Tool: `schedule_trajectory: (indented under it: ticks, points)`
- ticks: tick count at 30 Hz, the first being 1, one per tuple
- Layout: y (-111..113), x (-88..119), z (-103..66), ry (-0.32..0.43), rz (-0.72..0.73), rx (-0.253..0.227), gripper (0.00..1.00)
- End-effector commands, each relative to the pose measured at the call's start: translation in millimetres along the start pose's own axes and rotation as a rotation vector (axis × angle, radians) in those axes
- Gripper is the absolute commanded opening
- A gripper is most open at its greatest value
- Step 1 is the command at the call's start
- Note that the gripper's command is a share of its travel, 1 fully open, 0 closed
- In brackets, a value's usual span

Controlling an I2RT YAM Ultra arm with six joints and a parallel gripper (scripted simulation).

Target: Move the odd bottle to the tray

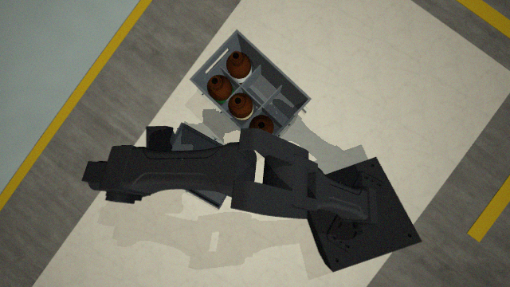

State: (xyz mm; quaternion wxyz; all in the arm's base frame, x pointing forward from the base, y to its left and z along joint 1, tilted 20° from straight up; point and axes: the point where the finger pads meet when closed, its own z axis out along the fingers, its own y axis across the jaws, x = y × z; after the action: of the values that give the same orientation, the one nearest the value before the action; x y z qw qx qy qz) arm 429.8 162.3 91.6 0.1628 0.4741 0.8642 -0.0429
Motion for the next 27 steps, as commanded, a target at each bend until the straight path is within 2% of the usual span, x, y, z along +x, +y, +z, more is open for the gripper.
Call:
schedule_trajectory:
  ticks: [1, 21, 27]
  points:
    - [6.0, 0.0, -28.2, -0.017, -0.005, -0.064, 0.0]
    - [5.9, 0.0, -28.1, -0.017, -0.005, -0.063, 0.0]
    - [1.2, 1.6, -24.2, -0.016, -0.011, -0.047, 0.0]
